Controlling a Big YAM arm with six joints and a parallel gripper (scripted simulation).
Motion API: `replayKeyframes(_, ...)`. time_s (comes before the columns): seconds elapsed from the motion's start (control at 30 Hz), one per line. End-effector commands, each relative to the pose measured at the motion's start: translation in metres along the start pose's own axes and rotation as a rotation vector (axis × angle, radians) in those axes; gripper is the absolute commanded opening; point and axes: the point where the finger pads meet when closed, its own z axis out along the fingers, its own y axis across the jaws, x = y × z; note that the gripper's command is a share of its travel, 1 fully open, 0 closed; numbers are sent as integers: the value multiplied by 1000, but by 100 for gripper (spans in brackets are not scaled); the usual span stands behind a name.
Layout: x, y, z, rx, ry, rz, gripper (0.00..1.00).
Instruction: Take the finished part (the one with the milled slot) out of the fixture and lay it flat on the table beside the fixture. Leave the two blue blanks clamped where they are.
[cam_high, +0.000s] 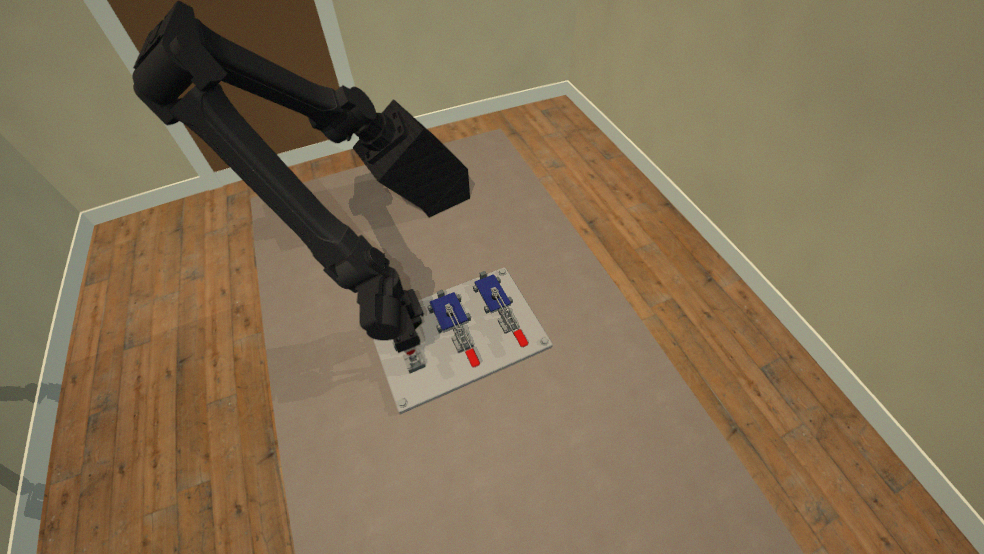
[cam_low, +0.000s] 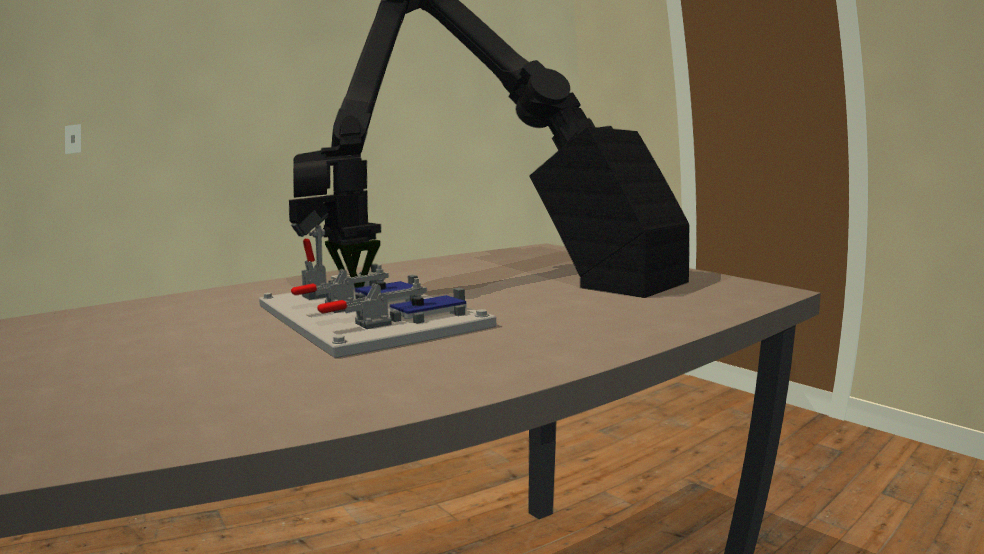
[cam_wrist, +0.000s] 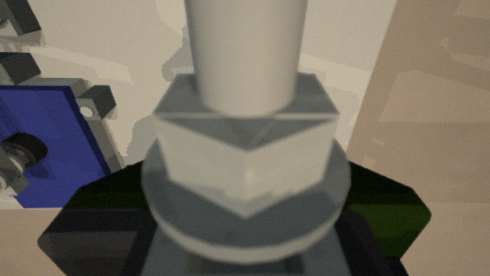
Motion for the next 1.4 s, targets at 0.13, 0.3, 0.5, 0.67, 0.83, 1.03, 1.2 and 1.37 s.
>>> replayKeyframes(0.13, -3, -7, 9, 3, 5, 18, 0)
replayKeyframes(0.3, -2, -6, 9, 2, 7, 17, 0)
replayKeyframes(0.5, -1, -6, 9, 1, 10, 17, 0)
replayKeyframes(0.67, 3, -5, 8, -3, 23, 16, 0)
replayKeyframes(0.83, -5, -11, -8, 7, -7, 30, 0)
replayKeyframes(1.03, -7, -1, -17, 4, -16, 6, 0)
replayKeyframes(1.2, -4, 0, -20, 4, -12, 4, 0)
replayKeyframes(1.37, -2, 1, -25, 3, -9, 2, 0)
